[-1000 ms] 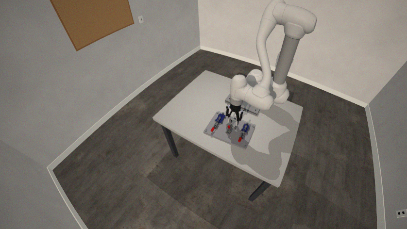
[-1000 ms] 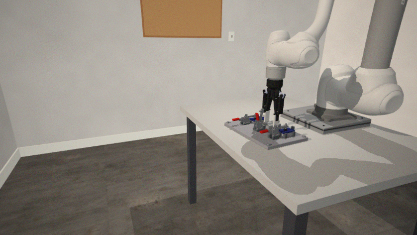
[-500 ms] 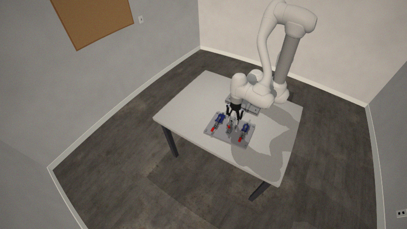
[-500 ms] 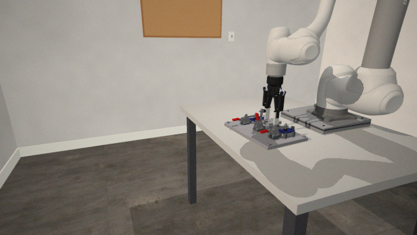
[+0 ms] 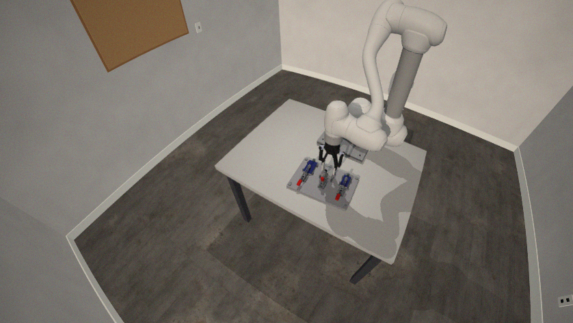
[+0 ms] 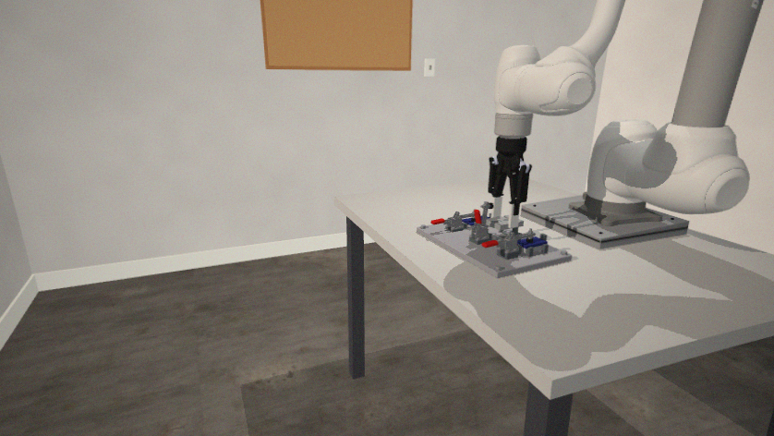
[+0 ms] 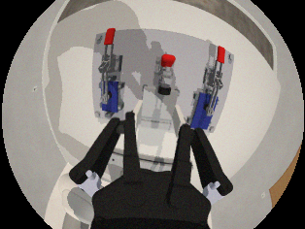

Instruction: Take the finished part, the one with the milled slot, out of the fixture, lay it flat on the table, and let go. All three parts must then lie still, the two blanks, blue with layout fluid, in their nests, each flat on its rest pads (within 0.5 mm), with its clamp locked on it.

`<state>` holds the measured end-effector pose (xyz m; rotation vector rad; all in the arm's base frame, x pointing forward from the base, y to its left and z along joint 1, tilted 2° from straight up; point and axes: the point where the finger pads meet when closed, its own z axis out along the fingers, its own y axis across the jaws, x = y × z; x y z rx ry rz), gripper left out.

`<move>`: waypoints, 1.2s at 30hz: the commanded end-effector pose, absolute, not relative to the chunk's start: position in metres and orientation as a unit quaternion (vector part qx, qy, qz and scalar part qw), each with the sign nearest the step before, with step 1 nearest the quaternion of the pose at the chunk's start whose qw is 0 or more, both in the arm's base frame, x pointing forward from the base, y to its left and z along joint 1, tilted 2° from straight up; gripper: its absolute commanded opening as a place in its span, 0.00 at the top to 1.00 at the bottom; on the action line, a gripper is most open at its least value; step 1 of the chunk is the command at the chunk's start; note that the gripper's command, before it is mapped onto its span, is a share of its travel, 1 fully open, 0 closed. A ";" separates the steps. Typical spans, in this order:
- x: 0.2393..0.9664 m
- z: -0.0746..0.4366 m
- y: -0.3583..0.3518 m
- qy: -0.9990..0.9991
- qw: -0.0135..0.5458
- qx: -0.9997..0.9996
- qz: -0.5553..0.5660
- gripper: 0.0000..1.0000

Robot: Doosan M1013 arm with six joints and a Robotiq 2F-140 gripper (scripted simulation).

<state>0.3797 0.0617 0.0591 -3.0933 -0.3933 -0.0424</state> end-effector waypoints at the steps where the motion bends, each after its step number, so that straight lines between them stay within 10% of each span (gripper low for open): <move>1: 0.380 0.063 0.062 -0.126 0.012 -0.992 -0.014 1.00; 36: 0.373 0.092 0.060 -0.126 0.013 -0.992 -0.014 1.00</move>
